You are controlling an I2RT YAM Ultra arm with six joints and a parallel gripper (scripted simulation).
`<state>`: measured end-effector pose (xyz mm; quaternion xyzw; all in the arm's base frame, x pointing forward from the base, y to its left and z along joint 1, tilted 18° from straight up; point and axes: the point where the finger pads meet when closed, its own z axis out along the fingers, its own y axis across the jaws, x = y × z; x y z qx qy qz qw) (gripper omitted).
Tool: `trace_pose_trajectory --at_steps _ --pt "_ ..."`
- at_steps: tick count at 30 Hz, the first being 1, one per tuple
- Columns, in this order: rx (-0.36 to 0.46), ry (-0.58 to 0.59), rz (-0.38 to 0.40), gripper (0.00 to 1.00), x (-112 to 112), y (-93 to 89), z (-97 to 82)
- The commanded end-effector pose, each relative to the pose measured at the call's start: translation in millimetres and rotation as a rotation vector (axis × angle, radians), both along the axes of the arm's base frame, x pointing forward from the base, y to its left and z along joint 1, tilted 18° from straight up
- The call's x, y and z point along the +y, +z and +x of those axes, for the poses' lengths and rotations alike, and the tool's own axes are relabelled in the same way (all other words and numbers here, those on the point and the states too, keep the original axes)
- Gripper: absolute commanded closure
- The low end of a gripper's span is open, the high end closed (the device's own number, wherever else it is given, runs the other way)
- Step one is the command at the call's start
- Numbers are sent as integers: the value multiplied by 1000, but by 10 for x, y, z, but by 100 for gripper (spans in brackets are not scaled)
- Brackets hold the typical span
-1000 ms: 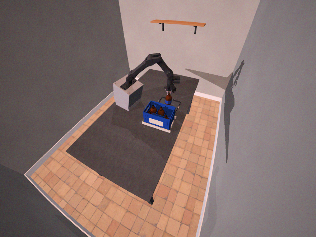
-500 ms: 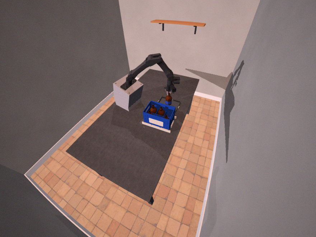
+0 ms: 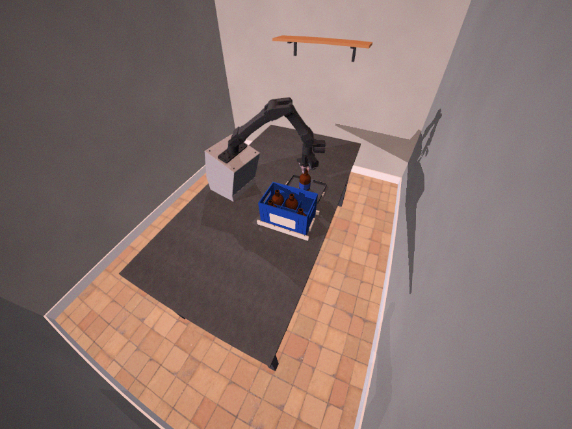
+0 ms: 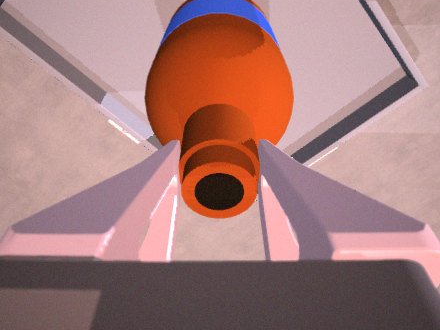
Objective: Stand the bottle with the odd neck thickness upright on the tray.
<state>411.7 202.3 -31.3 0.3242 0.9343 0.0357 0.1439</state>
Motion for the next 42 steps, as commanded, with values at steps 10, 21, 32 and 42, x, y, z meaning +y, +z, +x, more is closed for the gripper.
trace_pose_trajectory --at_steps 10,21,32,42 --pt "-45 3 23 100 43 127 98" --pt "-30 3 14 100 28 57 74" --pt "-30 3 14 100 27 53 74" --pt "-30 3 14 100 27 53 74"
